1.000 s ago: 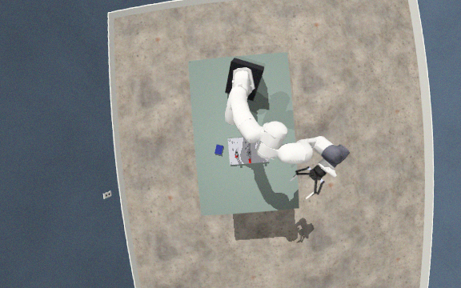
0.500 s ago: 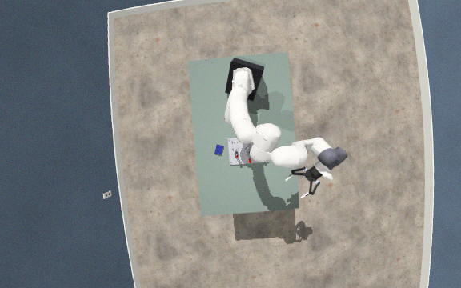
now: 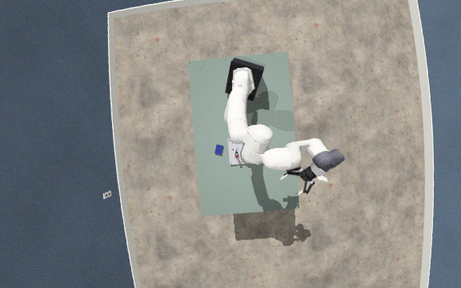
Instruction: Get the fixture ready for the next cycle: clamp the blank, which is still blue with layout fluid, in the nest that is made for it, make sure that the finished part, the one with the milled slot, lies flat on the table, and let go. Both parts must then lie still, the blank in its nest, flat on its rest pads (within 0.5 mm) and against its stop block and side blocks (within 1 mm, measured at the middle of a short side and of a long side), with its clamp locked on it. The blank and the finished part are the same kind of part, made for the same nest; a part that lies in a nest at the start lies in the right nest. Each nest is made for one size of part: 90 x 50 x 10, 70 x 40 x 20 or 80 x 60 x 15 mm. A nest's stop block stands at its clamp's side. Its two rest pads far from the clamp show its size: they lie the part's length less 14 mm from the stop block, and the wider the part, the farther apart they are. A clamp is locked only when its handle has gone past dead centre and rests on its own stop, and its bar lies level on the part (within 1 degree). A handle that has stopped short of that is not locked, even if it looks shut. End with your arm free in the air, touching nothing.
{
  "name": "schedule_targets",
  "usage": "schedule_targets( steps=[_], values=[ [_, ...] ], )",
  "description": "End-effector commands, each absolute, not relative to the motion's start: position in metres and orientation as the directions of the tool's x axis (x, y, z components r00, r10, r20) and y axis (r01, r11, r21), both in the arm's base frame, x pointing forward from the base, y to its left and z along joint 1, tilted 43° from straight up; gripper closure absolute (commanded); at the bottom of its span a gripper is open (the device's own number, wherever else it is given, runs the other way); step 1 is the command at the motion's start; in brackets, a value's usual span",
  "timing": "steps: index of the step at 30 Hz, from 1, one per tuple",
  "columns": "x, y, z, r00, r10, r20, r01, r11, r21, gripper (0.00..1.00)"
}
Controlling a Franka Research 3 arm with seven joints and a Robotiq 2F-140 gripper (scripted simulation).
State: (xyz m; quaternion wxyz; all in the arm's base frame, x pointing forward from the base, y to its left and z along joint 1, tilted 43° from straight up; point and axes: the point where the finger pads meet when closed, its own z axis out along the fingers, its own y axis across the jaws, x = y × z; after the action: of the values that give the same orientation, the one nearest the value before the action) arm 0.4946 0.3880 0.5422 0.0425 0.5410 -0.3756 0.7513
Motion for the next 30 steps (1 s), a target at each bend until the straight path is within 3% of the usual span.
schedule_targets(
  steps=[1, 14, 15, 30],
  values=[
    [0.493, 0.382, 0.538, -0.326, -0.298, 0.897, -0.516, -0.739, -0.433, 0.00],
    [0.487, 0.366, 0.533, -0.245, -0.282, 0.928, -0.547, -0.750, -0.373, 0.00],
    [0.480, 0.351, 0.527, -0.161, -0.267, 0.950, -0.570, -0.761, -0.310, 0.00],
    [0.463, 0.322, 0.511, 0.010, -0.236, 0.972, -0.586, -0.789, -0.186, 0.00]
  ],
)
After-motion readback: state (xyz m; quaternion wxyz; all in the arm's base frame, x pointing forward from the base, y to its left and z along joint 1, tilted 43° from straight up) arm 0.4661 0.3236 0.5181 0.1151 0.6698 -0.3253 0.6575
